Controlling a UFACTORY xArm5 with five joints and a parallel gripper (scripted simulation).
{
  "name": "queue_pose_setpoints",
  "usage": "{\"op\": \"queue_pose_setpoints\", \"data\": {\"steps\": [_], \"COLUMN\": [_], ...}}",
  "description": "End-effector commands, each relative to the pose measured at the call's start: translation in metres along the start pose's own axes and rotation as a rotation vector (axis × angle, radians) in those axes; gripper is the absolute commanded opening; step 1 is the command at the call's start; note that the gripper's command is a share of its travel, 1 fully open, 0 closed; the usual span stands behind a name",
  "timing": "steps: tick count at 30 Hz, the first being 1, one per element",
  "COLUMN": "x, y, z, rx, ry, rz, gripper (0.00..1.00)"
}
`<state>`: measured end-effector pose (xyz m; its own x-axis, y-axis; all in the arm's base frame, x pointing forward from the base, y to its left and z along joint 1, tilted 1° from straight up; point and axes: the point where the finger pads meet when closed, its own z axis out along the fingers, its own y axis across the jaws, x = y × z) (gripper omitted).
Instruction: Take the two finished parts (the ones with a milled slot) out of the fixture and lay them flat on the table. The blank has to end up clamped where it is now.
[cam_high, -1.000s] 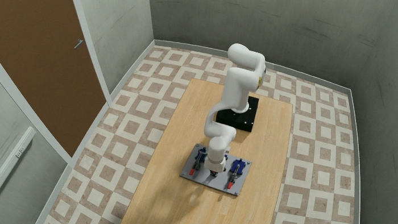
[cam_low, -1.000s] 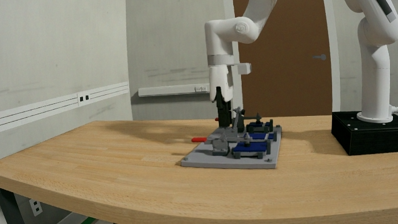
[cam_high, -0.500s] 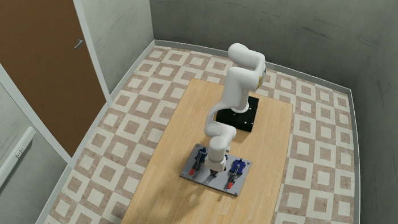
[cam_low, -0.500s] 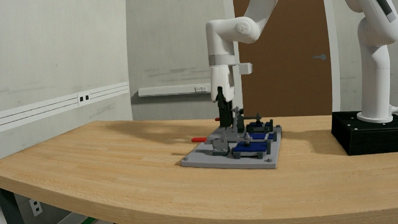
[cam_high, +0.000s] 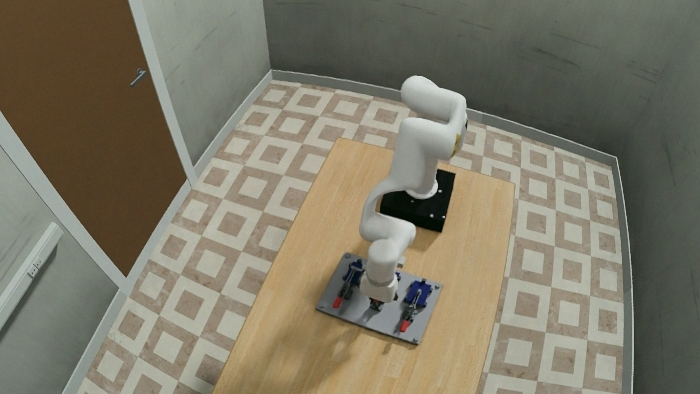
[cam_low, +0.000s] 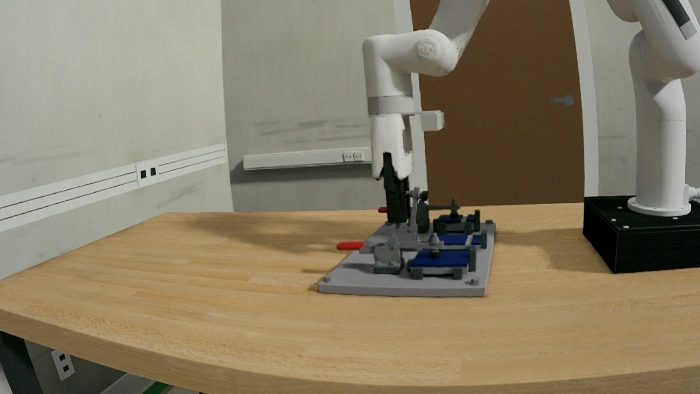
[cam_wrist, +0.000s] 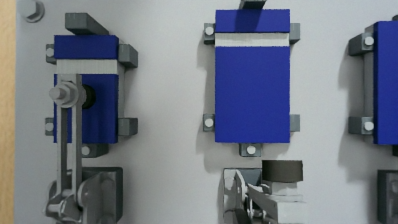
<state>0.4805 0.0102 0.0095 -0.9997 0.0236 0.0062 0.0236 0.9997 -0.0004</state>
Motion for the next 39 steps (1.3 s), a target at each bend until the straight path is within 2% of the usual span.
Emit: {"op": "queue_pose_setpoints", "data": {"steps": [1,39], "x": [0.0000,0.0054], "y": [0.0002,0.0001], "z": [-0.0003,0.0000], "rx": [0.000,0.000], "ry": [0.000,0.000], "rz": [0.000,0.000], "gripper": [0.00,0.00]}}
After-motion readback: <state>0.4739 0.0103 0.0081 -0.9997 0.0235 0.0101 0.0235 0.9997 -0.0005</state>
